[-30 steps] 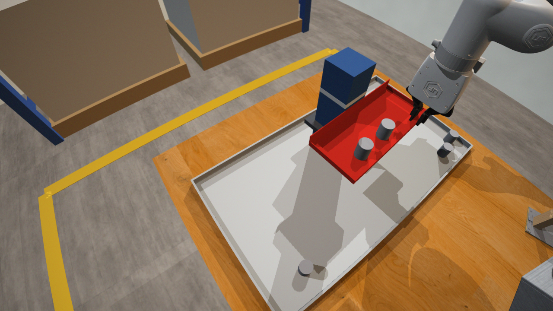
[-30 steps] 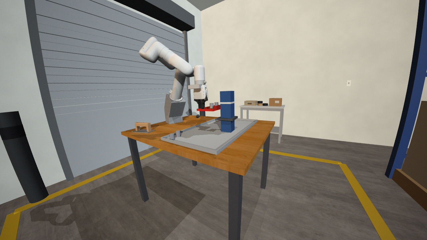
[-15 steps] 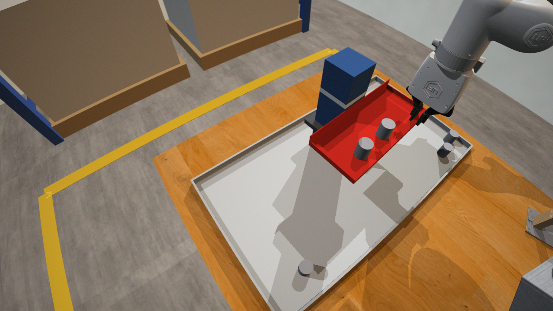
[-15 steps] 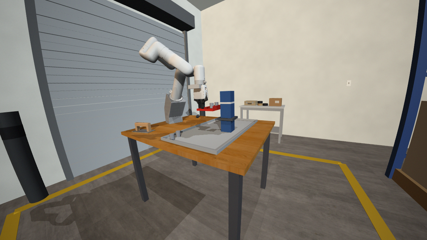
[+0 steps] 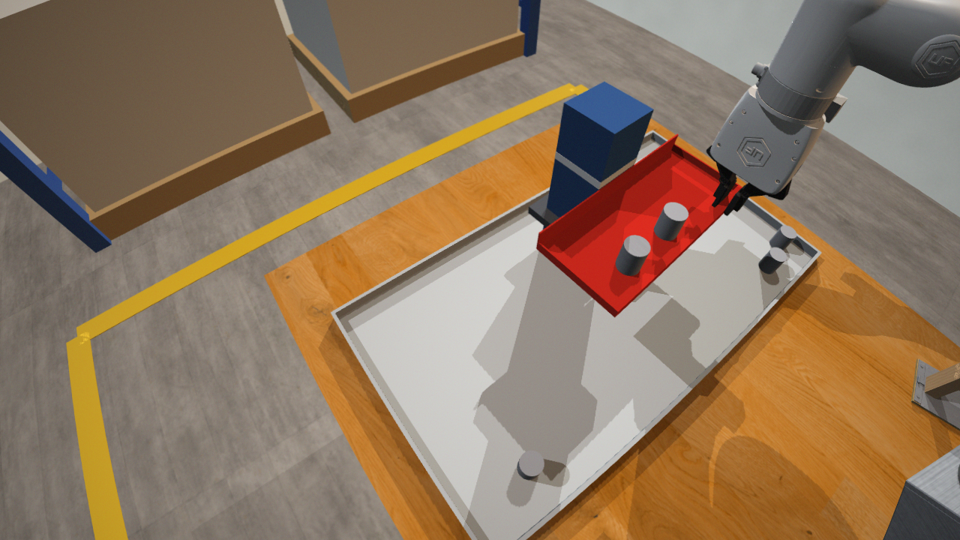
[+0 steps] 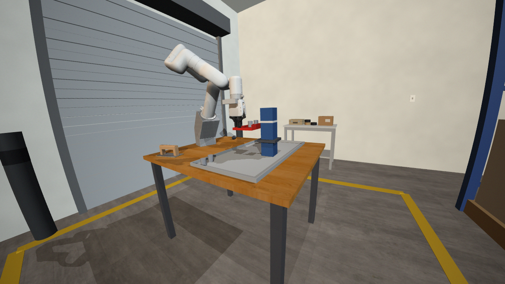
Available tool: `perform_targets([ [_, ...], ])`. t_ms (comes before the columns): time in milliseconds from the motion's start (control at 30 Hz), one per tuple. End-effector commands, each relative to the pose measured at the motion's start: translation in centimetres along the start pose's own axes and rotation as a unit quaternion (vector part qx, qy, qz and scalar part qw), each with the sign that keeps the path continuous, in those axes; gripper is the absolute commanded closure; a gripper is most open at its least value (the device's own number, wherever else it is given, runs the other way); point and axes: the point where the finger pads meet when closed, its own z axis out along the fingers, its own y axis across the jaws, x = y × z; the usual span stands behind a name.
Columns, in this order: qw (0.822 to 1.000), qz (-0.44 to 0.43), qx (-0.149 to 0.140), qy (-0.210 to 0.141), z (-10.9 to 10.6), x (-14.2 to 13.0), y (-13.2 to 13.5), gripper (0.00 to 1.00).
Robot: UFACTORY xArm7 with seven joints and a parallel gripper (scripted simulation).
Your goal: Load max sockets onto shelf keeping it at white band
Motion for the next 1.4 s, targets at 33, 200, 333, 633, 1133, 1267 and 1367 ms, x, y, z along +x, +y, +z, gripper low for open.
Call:
perform_targets([
  [33, 1.000, 0.000, 0.002, 0.000, -0.47, 0.01, -0.12, 1.00],
  [200, 1.000, 0.000, 0.002, 0.000, -0.49, 0.01, -0.12, 1.00],
  [333, 1.000, 0.000, 0.002, 0.000, -0.49, 0.01, -0.12, 1.00],
  [633, 1.000, 0.000, 0.002, 0.000, -0.49, 0.01, -0.12, 1.00],
  [1133, 1.000, 0.000, 0.002, 0.000, -0.49, 0.01, -0.12, 0.53],
  [1267, 1.000, 0.000, 0.002, 0.000, -0.49, 0.01, -0.12, 0.53],
  [1367, 1.000, 0.000, 0.002, 0.000, -0.49, 0.01, -0.12, 0.53],
])
